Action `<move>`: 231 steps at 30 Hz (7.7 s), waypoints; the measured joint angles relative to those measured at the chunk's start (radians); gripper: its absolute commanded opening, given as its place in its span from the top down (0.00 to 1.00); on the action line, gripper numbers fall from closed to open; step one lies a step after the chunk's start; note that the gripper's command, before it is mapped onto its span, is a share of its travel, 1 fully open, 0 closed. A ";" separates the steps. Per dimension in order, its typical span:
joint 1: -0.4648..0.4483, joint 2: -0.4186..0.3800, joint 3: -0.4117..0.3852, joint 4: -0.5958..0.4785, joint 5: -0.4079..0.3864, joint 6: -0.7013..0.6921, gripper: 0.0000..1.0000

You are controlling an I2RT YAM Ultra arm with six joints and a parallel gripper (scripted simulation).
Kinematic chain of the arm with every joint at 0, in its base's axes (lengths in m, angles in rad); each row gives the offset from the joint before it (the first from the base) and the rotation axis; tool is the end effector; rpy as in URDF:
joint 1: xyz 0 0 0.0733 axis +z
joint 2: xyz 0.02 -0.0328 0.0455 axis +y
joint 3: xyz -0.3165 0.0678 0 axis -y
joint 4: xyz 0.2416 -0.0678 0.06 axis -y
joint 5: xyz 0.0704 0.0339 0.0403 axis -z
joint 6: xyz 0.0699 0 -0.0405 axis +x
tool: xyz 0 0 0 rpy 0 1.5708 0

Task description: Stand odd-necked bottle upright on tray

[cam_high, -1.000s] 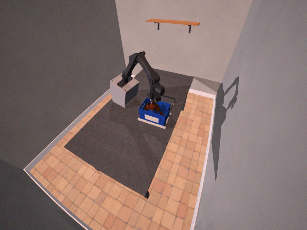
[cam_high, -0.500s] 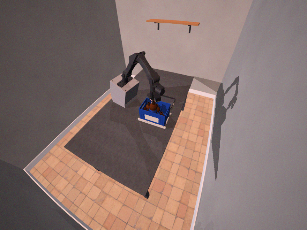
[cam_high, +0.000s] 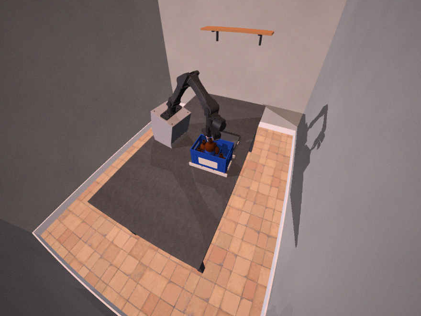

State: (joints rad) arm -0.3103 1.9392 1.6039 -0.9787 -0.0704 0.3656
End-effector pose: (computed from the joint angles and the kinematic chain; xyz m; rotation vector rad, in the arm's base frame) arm 0.3992 -0.1217 0.2556 0.9441 2.7260 0.1118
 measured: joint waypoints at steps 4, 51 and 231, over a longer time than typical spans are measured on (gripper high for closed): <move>0.000 0.000 0.000 0.000 0.000 0.000 1.00; 0.000 -0.026 0.036 -0.047 -0.001 -0.003 1.00; -0.013 -0.069 0.142 -0.211 -0.004 -0.012 1.00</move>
State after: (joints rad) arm -0.3229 1.8698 1.7454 -1.1893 -0.0742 0.3538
